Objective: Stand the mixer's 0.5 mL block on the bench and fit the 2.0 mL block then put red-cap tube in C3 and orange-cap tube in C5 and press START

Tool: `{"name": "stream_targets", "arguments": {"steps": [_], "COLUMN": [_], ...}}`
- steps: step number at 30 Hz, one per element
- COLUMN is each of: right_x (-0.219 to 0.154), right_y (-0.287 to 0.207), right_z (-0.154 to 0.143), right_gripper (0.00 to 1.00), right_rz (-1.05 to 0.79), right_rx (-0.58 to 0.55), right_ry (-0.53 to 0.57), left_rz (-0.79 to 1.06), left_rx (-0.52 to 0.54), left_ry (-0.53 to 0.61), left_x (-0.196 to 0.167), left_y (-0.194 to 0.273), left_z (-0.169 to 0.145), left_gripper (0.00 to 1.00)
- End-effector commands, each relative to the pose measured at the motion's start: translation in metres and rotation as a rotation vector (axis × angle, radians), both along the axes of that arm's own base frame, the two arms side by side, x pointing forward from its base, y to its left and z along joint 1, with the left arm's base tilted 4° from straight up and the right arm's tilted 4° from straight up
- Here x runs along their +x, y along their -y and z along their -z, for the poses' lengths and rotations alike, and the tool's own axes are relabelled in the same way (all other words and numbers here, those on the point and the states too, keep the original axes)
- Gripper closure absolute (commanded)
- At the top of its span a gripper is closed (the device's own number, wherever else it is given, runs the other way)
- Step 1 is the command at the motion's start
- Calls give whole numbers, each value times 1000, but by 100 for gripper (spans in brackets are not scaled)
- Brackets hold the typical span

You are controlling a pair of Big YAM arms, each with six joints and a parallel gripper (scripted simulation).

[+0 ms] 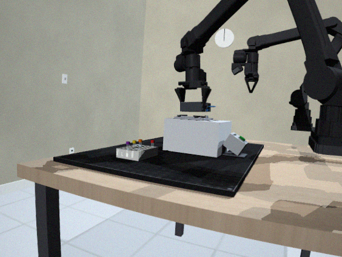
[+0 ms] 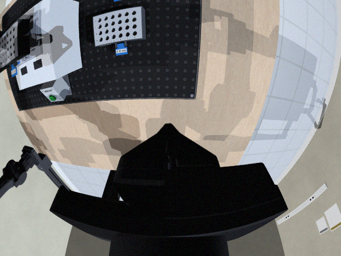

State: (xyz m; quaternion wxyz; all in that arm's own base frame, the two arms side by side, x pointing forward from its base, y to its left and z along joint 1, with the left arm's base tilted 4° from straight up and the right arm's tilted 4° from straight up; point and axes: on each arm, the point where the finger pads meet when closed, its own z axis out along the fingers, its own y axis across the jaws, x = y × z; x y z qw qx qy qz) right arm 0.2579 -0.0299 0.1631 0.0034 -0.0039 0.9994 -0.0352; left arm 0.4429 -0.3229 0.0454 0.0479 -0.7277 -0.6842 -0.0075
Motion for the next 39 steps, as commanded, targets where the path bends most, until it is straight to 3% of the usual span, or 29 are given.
{"name": "stream_targets", "arguments": {"steps": [1, 13, 24, 39], "right_x": [9, 2, 14, 21], "right_y": [-3, -4, -3, -3], "right_z": [-8, 0, -14, -24], "right_gripper": [100, 100, 100, 100], "right_rz": [-20, -20, -19, -18], "right_rx": [-4, -3, -5, -6], "right_ry": [22, 1, 39, 64], "left_rz": [-11, 14, -7, 4], "left_rx": [-84, -108, -106, -75], "left_ry": [108, 137, 140, 94], "left_x": [34, 30, 35, 16], "left_y": [20, 36, 25, 23], "left_z": [-59, -68, -72, -43], "left_gripper": [100, 100, 100, 100]}}
